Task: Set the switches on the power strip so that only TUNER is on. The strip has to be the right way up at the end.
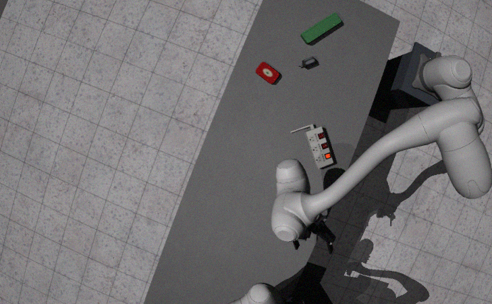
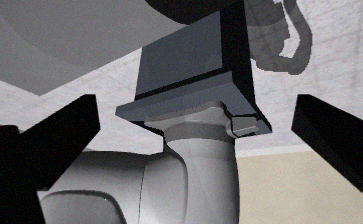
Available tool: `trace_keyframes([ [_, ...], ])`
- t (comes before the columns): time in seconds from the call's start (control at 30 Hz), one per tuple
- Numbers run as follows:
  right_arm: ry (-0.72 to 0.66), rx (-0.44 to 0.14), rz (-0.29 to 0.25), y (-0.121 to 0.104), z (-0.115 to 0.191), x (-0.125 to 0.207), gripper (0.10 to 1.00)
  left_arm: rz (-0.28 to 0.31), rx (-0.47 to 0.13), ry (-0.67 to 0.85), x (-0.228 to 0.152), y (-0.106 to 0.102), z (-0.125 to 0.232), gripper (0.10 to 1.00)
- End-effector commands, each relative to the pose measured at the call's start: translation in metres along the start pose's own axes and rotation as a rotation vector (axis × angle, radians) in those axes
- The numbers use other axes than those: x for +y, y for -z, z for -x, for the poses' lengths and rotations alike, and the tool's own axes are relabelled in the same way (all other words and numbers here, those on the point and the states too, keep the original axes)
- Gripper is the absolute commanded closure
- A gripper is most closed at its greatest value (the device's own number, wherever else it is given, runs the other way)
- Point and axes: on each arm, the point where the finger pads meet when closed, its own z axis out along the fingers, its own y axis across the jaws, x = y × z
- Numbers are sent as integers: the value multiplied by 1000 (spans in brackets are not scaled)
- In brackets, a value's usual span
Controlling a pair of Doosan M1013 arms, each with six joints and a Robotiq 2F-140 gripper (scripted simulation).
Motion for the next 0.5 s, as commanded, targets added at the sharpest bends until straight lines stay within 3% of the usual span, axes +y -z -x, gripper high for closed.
trace_keyframes([
  [0.0, 2, 1, 0, 1, -1, -1, 98, 15, 0, 15, -7, 0, 0, 98],
  [0.47, 2, 1, 0, 1, -1, -1, 98, 107, -5, 108, -49, -6, 4, 98],
])
